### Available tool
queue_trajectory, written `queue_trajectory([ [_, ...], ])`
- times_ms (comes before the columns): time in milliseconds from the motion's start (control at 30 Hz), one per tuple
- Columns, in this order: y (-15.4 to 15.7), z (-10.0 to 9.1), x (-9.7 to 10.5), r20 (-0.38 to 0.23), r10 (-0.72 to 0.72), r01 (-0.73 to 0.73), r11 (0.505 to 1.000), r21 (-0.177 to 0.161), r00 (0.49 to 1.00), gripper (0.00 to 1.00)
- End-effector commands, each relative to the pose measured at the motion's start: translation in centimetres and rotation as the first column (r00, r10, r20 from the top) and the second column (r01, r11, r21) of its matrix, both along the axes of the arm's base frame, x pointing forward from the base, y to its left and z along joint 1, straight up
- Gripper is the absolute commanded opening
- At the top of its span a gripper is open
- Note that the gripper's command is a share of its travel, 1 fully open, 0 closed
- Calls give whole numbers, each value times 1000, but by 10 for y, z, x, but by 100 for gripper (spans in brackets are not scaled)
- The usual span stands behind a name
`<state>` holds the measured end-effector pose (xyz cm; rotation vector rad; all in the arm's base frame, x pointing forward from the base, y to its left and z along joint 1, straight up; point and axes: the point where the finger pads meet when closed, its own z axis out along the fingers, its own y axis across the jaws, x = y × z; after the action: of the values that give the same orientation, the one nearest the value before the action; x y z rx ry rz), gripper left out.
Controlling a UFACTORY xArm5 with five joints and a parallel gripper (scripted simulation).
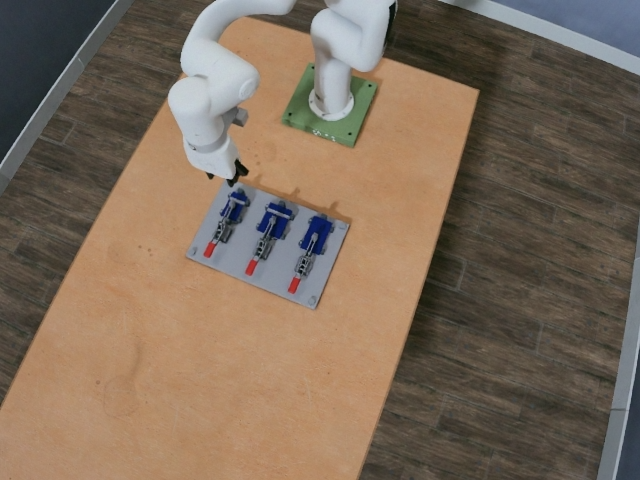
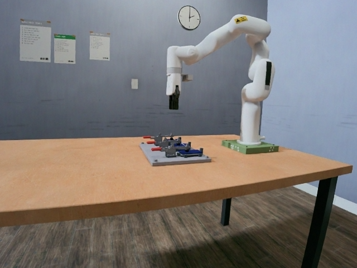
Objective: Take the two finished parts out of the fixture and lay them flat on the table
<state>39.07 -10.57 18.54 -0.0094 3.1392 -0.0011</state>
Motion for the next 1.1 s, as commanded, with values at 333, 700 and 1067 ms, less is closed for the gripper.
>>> queue_trajectory([
  [333,0,-29,1,3,0,0,1000,-1,1000,48],
  [700,-1,-58,1,3,0,0,1000,-1,1000,48],
  [1067,0,-59,12,3,0,0,1000,-1,1000,48],
])
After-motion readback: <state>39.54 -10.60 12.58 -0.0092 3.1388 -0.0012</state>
